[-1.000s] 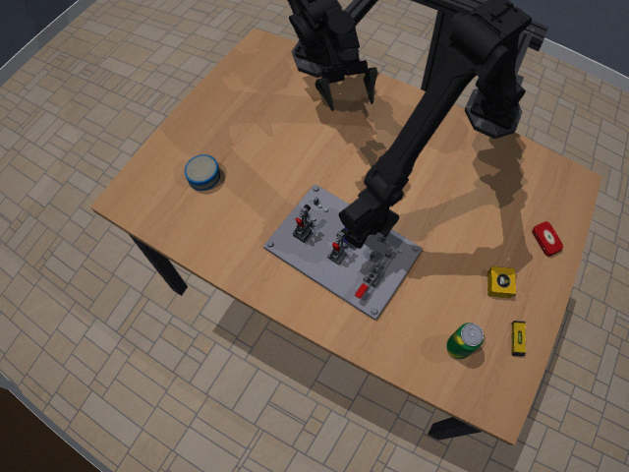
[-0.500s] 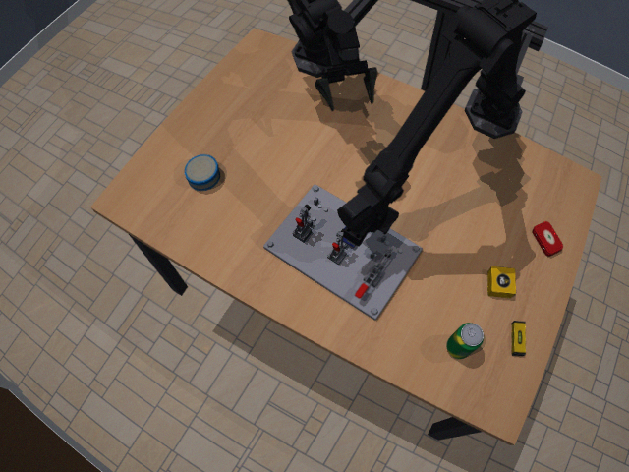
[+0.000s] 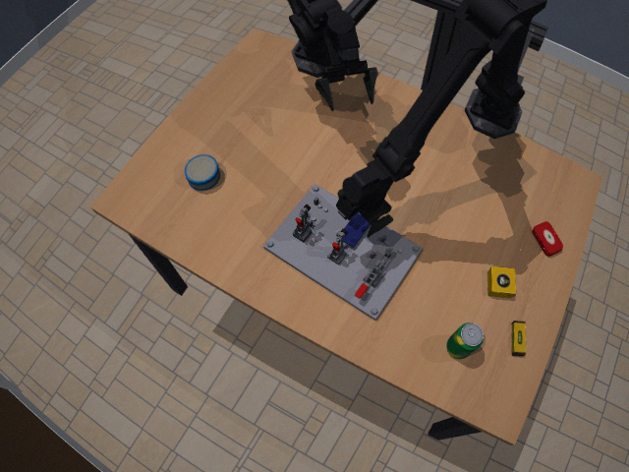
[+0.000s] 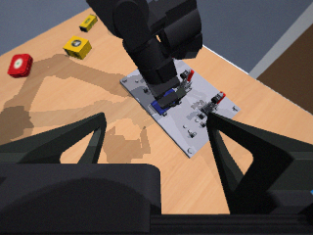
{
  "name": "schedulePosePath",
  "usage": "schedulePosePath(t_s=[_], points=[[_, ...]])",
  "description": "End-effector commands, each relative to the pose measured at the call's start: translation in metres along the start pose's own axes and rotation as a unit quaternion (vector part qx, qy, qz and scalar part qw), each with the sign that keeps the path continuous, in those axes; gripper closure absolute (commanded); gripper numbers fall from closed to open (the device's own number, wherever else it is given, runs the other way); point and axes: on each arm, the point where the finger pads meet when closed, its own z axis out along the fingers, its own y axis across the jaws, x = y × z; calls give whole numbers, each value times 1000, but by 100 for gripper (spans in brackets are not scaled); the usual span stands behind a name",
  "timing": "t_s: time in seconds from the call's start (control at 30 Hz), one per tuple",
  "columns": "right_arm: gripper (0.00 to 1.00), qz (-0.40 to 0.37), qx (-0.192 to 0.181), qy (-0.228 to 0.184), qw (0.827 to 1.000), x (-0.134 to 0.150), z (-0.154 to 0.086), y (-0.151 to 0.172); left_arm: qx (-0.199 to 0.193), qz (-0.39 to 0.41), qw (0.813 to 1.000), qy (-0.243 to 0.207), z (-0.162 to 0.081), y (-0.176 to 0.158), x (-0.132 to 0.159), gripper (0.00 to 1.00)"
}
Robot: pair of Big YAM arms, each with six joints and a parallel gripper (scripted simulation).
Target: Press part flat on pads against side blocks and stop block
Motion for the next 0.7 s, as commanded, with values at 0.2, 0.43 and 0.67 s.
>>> schedulePosePath(t_s=[0.2,0.43,0.67], points=[[0,2,1,-7,1000,-7,0,-1,-3,71,986,-149,-30,-10,-8,0],[0,2,1,-7,1000,-7,0,-1,-4,64,985,-160,-30,-10,-9,0],[0,2,1,-7,1000,-7,0,-1,-4,64,985,-161,-30,-10,-10,0]])
